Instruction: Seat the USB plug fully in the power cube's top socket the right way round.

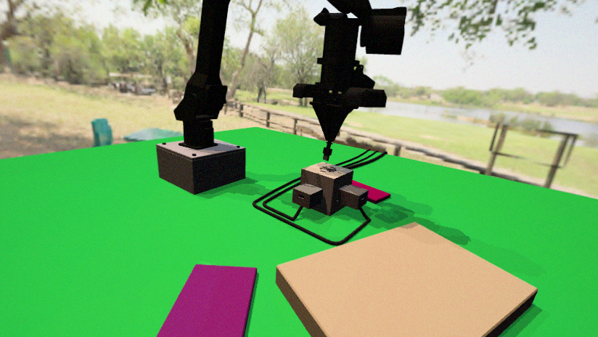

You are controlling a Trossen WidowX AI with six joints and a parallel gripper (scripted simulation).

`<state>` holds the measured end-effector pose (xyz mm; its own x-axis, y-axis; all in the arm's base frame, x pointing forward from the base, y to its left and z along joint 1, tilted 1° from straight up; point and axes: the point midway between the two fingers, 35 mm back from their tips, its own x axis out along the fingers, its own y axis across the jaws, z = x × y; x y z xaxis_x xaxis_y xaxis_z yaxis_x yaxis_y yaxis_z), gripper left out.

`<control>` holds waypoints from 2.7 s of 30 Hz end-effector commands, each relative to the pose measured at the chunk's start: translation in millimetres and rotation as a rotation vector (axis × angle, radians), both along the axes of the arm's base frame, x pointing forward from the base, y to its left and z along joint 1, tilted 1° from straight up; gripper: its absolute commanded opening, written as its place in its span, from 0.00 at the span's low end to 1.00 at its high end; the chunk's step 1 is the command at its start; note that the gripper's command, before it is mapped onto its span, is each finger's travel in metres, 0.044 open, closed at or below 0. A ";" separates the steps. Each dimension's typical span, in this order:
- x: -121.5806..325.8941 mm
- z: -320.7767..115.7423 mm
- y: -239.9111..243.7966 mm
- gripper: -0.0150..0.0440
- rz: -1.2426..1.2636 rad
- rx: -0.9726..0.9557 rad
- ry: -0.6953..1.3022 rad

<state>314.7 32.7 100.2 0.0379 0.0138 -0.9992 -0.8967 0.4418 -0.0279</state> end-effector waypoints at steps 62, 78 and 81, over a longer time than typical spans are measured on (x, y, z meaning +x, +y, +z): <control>0.2 -4.9 2.4 0.25 0.248 0.021 -0.014; 0.3 -6.8 3.3 0.25 0.249 0.032 -0.018; 0.3 -7.1 3.5 0.25 0.249 0.034 -0.018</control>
